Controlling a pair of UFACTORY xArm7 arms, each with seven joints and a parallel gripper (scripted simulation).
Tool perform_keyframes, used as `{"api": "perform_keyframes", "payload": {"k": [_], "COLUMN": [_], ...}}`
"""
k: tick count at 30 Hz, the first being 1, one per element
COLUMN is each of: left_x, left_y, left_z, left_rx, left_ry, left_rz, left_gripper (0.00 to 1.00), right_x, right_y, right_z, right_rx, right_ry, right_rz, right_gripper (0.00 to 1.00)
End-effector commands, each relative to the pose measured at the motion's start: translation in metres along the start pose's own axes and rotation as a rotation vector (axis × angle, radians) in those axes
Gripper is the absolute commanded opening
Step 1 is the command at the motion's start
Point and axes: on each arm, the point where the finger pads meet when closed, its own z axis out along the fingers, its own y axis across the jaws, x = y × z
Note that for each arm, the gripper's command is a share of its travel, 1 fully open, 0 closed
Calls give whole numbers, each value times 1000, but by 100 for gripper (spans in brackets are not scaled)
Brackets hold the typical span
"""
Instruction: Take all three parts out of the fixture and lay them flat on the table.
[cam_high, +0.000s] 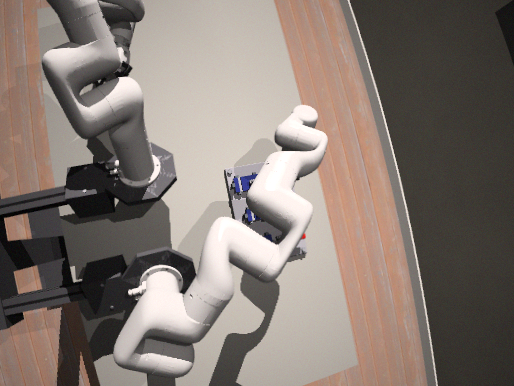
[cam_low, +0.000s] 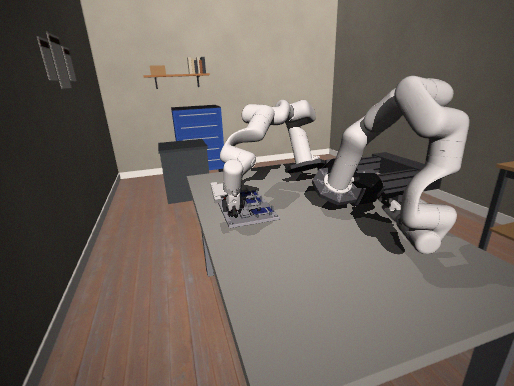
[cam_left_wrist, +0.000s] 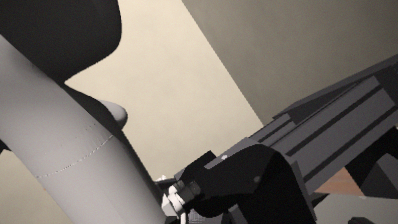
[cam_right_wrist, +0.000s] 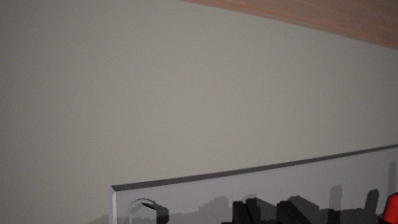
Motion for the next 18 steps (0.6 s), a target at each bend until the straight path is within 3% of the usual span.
{"api": "perform_keyframes", "payload": {"k": [1,18], "left_x": [0,0], "left_y": [0,0], "left_z": [-1,-1], "left_rx": [-1,-1], "left_ry": [-1,-1], "left_rz": [-1,-1], "left_gripper": [100,100], "right_x": [1,0], "right_y": [0,1], "right_z": [-4,-6], "right_rx": [5,5], "right_ry": [4,4], "right_rz": [2,2], "right_gripper": [0,0]}}
